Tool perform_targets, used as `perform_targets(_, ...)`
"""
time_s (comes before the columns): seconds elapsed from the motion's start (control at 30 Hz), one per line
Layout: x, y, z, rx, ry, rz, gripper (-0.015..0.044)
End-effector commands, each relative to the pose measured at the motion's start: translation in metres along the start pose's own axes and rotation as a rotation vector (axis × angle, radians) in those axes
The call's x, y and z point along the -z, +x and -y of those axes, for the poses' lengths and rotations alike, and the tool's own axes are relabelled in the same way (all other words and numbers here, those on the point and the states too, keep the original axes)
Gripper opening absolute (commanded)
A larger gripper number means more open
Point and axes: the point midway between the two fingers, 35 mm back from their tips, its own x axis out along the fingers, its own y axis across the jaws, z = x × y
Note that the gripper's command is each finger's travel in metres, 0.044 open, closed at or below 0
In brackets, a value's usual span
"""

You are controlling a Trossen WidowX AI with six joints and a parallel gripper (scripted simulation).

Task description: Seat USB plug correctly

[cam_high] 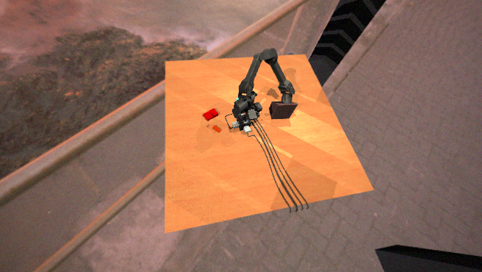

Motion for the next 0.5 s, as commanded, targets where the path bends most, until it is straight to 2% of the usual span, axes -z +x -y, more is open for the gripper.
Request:
perform_targets(0.0, 0.0003, 0.0066, -0.0015, -0.008, -0.008, -0.006, 0.044)
perform_targets(0.47, 0.0004, 0.0163, -0.0016, -0.008, -0.008, -0.007, 0.044)
